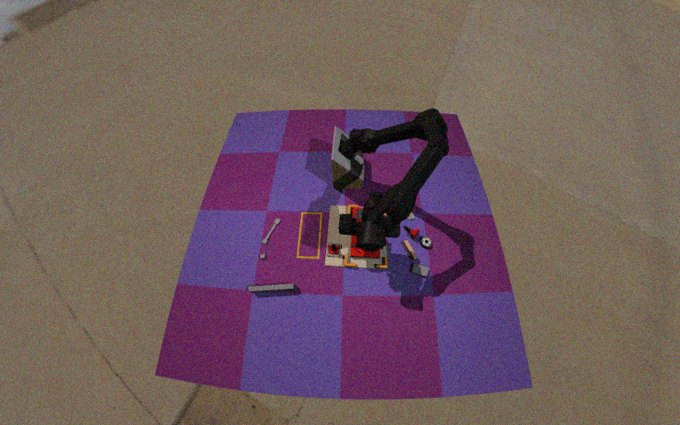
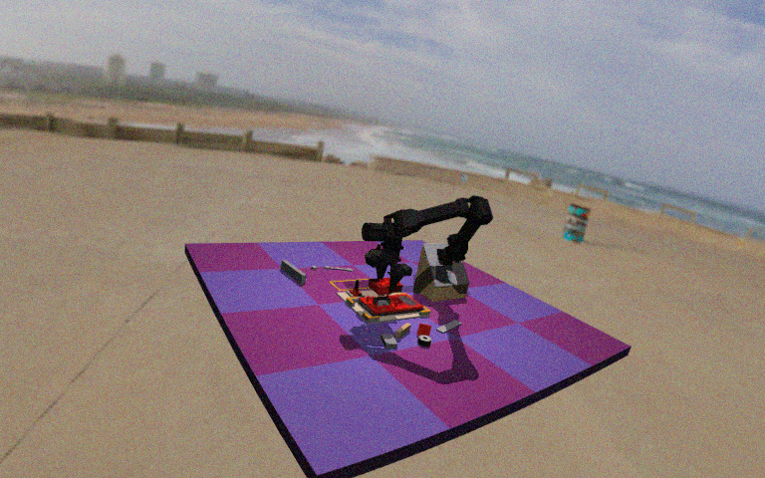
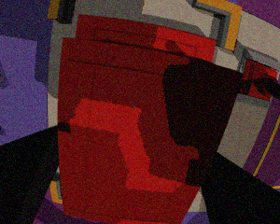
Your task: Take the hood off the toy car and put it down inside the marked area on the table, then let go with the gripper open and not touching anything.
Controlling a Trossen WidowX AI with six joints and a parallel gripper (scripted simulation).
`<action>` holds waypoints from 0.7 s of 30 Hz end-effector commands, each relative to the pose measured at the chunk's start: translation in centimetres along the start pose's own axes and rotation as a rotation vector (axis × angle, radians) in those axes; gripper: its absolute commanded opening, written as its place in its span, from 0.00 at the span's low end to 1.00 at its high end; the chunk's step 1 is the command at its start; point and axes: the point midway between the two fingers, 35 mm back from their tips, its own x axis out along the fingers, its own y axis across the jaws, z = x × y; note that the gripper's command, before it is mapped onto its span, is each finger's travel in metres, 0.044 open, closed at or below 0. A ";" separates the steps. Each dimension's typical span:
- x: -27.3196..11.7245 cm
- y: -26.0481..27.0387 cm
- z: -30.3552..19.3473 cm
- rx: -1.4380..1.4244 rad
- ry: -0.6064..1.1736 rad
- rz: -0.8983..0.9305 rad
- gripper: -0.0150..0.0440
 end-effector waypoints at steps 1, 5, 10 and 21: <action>-2.1 0.1 0.2 -0.009 -0.013 -0.004 0.25; -1.5 -0.5 0.3 -0.001 -0.013 -0.003 0.25; -1.8 -3.7 0.9 0.000 -0.017 -0.016 0.25; -2.4 -11.1 1.0 0.000 -0.019 -0.032 0.25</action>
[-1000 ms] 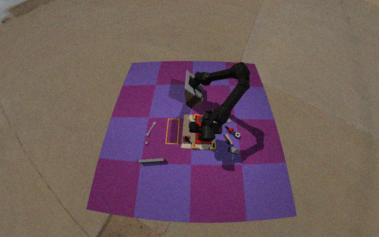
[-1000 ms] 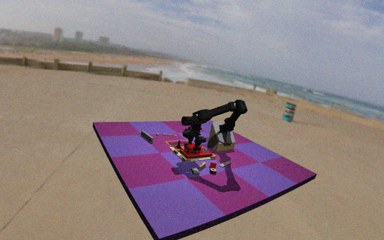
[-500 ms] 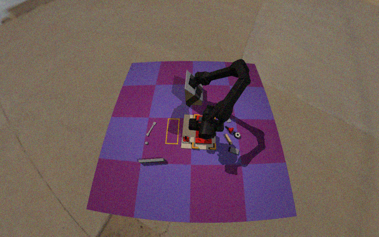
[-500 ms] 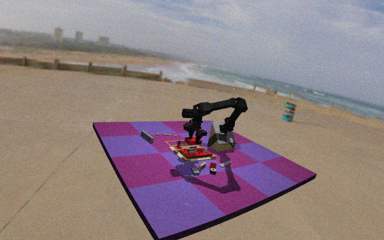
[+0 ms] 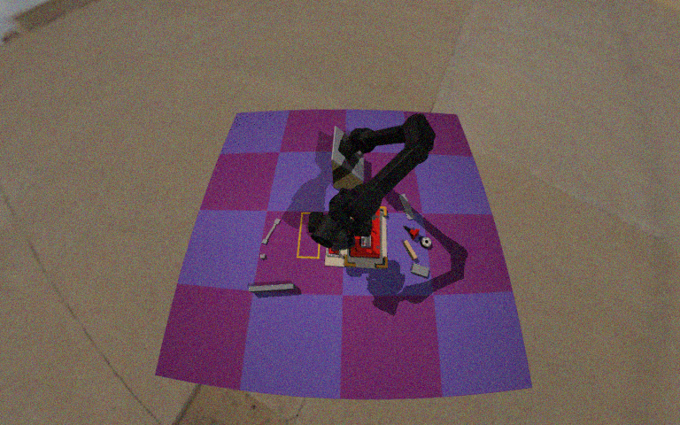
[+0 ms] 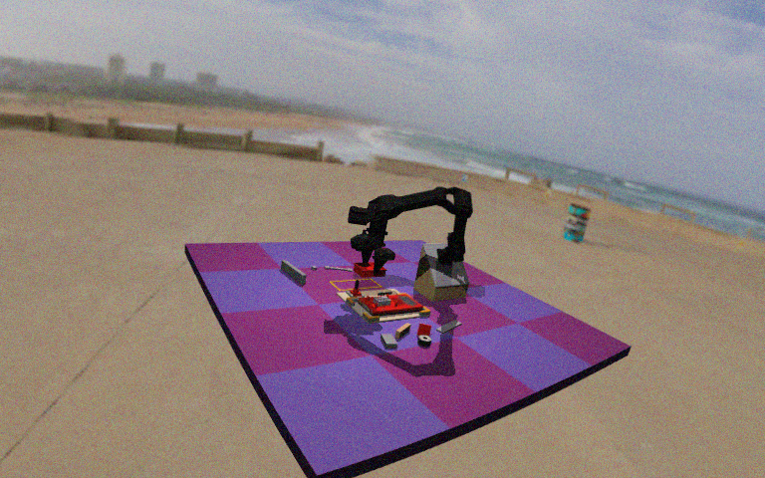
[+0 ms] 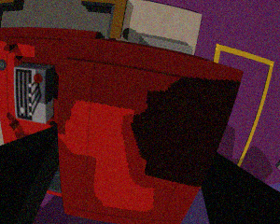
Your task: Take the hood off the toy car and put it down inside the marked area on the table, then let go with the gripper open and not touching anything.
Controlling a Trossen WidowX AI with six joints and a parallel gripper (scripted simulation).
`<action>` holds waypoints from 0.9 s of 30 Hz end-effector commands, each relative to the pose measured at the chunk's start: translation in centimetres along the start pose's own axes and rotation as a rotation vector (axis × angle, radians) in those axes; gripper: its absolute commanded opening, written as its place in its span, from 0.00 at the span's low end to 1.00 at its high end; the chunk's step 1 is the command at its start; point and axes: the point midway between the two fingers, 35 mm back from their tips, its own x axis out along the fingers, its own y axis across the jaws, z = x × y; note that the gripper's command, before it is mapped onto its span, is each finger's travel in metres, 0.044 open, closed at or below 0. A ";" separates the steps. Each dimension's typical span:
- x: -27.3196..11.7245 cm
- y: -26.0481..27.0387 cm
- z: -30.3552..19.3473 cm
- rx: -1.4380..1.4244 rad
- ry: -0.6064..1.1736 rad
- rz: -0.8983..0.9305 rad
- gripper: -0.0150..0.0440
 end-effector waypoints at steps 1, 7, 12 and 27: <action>-0.2 -2.5 -0.1 -0.002 0.000 -0.006 0.25; -0.2 -6.4 -0.8 -0.004 0.002 -0.004 0.25; -0.2 -9.6 -1.8 -0.007 0.004 0.003 0.25; 0.5 -12.3 -2.8 -0.011 0.004 0.012 0.25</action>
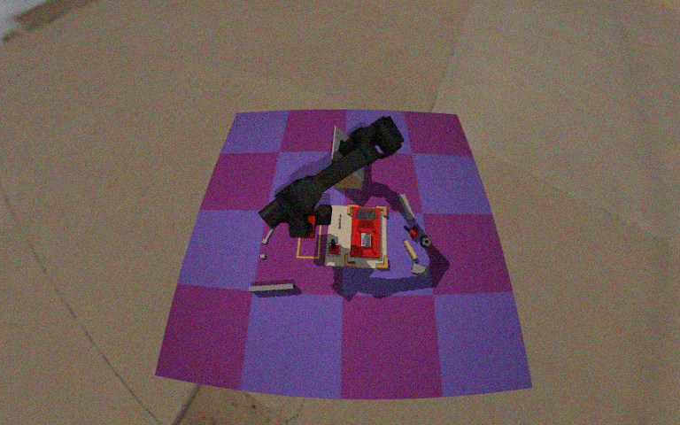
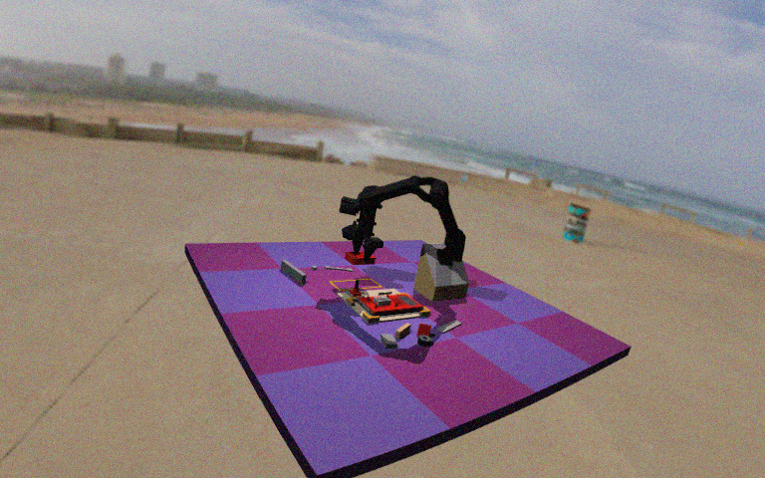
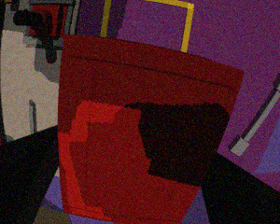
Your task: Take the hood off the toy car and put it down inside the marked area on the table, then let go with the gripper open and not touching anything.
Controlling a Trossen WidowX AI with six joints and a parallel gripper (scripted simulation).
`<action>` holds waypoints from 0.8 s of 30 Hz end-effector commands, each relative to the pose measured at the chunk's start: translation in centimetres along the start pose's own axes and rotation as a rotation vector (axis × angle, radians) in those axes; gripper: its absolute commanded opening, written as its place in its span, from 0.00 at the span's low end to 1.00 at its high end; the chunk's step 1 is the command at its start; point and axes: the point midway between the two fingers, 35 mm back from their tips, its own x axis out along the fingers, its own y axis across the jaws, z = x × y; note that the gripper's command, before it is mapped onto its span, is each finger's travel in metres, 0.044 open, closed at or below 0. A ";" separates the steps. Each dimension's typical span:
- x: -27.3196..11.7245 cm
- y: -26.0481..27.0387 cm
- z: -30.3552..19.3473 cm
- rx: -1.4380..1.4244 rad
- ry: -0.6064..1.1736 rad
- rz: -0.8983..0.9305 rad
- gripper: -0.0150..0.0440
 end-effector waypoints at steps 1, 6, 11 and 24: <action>0.3 -0.1 0.0 -0.001 -0.001 -0.001 0.25; 0.8 -0.1 0.1 -0.001 -0.001 -0.001 0.25; 1.3 -0.2 0.1 -0.001 -0.001 -0.001 0.25; 2.5 -0.2 0.2 -0.001 -0.001 -0.002 0.25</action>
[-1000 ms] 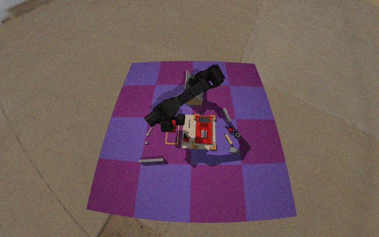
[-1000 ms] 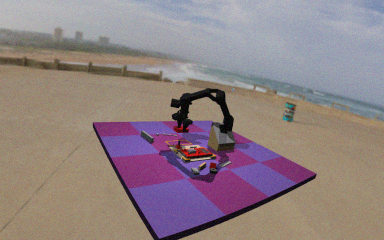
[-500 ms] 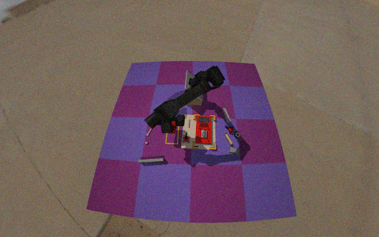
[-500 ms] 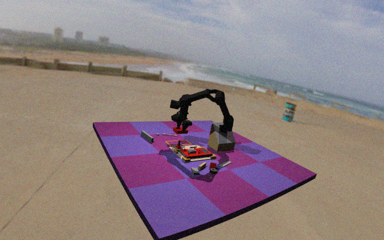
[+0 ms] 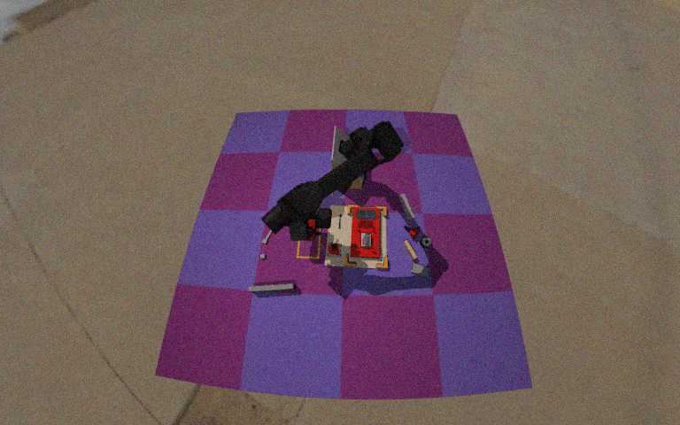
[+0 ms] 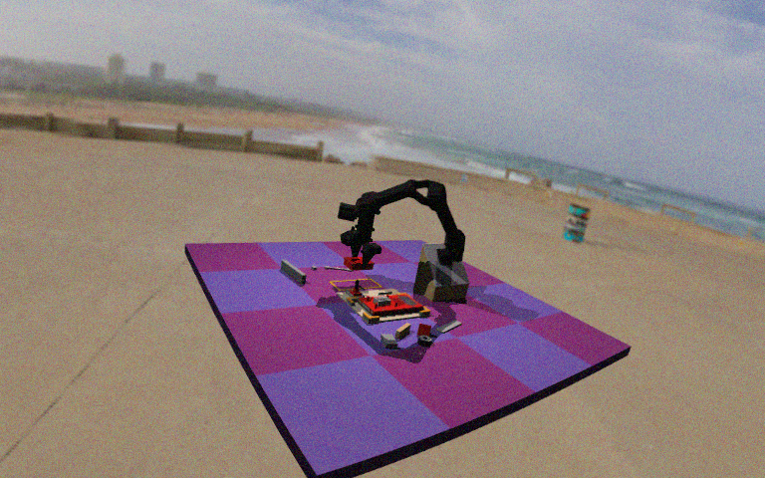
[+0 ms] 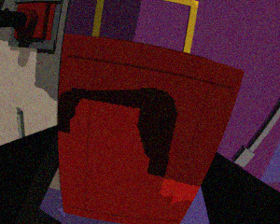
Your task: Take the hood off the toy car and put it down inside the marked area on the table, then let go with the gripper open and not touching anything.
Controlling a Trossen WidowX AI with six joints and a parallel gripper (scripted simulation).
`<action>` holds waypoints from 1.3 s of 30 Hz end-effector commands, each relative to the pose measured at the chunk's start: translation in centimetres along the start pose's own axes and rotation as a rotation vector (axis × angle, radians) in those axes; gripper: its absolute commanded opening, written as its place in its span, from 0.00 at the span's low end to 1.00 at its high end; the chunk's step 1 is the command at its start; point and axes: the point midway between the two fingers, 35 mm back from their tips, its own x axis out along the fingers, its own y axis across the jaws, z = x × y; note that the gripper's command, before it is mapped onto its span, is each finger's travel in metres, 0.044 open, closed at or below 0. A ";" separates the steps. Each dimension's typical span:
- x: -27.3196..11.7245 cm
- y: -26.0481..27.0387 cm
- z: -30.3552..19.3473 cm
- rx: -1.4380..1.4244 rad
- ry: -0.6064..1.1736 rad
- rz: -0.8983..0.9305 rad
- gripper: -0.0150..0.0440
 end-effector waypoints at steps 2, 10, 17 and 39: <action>0.5 0.0 0.0 0.005 -0.001 0.004 0.25; 1.3 0.0 0.0 0.005 -0.002 0.004 0.25; 2.0 0.0 0.0 0.005 -0.002 0.004 0.25; 4.1 0.1 -0.1 0.004 -0.001 0.006 0.25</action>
